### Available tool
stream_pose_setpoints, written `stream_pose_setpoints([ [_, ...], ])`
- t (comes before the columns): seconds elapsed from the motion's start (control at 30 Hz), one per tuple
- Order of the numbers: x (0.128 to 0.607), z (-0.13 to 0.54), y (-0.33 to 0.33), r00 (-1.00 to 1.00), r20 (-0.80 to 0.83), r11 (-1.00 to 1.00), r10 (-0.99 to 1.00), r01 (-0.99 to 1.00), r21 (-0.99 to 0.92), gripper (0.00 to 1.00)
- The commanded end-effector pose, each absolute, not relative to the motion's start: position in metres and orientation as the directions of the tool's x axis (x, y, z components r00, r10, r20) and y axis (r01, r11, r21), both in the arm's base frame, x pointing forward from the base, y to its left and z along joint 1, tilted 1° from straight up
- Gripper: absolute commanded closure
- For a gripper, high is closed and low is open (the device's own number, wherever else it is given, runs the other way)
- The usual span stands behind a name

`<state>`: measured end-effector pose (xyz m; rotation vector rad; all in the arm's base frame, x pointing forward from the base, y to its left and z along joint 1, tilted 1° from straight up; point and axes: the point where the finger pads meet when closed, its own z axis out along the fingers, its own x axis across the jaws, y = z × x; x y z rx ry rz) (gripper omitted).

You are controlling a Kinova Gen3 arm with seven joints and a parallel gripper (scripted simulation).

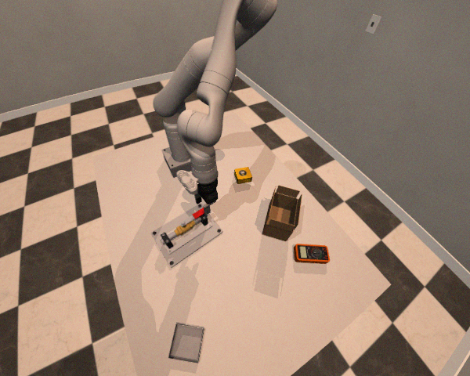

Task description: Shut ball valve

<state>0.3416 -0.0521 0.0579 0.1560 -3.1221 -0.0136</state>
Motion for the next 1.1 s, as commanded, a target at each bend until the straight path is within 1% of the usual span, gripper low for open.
stream_pose_setpoints([
  [0.0, 0.342, 0.0548, -0.0521, -0.995, 0.014, 0.995, -0.1, -0.1, 0.01, 0.0],
  [1.07, 0.3419, 0.0462, -0.052, -0.995, 0.014, 0.995, -0.1, -0.1, 0.01, 0.0],
])
